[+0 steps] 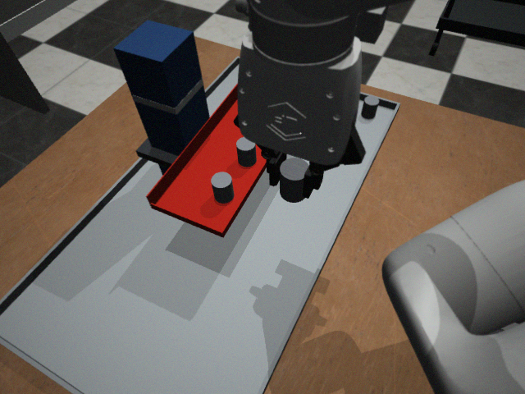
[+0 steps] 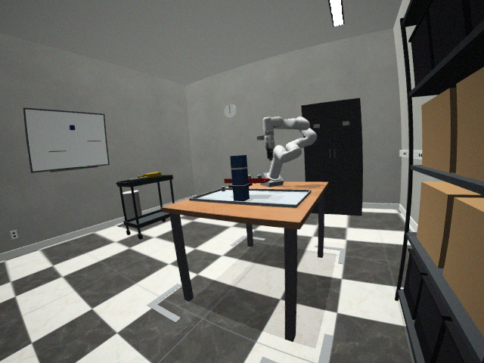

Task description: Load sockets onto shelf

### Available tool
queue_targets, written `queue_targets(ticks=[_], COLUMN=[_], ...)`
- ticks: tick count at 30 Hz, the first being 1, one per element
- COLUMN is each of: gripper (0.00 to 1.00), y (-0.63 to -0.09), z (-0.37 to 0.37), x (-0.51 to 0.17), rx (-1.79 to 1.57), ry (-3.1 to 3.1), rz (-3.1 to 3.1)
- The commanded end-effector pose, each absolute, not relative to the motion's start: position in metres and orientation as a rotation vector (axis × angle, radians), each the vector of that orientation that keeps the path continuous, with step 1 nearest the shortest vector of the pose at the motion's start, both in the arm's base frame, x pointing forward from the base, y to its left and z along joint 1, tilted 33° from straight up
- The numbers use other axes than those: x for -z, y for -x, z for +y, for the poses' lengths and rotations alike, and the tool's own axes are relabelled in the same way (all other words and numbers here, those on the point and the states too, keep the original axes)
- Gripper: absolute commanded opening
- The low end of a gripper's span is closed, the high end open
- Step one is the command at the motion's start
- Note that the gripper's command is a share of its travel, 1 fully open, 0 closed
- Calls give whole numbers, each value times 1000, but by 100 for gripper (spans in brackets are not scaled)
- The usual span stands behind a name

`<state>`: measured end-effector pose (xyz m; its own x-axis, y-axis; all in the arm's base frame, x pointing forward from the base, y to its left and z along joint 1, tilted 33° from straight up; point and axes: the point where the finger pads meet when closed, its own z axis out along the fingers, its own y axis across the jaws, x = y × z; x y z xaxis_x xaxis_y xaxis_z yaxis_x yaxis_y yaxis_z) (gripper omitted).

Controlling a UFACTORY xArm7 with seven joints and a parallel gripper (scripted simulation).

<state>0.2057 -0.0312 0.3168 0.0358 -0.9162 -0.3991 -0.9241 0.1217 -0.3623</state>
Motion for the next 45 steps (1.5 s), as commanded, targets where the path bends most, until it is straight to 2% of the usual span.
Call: queue_targets(ticks=[1,3,7,10,11,14,15,21,45], gripper=[0,0,0,0,0,0,0,0,0], y=[-203,-202,-190,-190,-180,-180,-169,-151,-149], z=[-32,-25,37,40,69,71,101,140,149], x=[-319,-324,-358,-360,-370,-370,-376,-379,-376], rx=[-15,-13,-10,-10,-11,-11,-12,-13,-13], ry=[1775,1770,1747,1747,1748,1748,1755,1773,1778], rz=[1860,1859,1848,1848,1846,1846,1847,1856,1858])
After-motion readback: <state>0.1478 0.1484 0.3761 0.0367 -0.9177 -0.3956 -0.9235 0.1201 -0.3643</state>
